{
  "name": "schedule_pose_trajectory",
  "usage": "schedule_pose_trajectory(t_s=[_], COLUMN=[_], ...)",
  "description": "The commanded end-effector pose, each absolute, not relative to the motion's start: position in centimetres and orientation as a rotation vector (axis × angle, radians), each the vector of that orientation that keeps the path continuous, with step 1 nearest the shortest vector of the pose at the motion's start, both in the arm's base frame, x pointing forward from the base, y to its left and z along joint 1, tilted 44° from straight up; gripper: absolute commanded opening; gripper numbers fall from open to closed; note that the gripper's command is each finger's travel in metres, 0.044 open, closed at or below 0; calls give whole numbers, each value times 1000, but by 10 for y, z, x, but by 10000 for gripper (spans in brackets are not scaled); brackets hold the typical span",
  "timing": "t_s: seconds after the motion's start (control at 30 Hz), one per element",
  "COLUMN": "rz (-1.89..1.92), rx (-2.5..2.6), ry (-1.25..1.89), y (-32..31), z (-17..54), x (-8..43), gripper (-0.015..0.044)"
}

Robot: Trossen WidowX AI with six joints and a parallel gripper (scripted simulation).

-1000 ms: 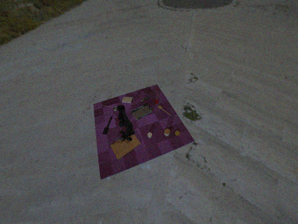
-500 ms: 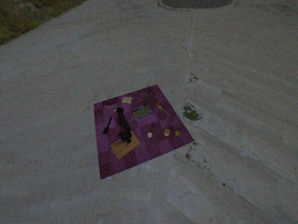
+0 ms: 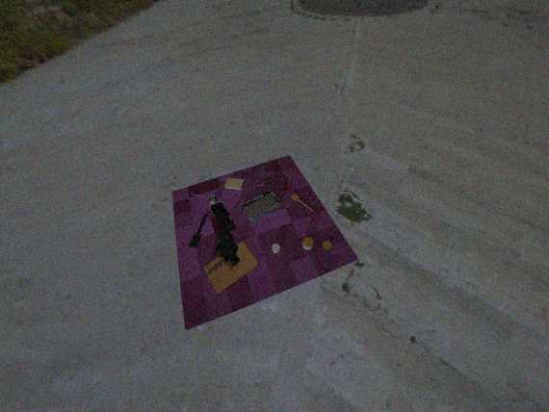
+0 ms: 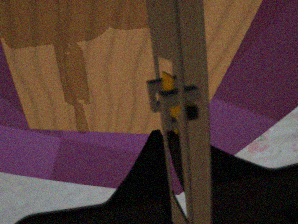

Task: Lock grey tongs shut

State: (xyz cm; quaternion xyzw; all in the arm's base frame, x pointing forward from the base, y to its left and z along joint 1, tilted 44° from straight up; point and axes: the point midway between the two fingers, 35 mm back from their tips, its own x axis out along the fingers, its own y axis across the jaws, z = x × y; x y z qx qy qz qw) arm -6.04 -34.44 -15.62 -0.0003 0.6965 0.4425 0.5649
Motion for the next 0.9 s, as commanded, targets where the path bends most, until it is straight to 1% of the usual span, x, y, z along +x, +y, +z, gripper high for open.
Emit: schedule_pose_trajectory(t_s=[0.0, 0.53, 0.87], rz=[1010, 903, 898], rx=[31, 179, 184], ry=[1563, 1275, 1263], y=[-349, -347, -347], z=[-152, -134, -133], x=[-62, -68, -68], gripper=[-150, -150, -150])
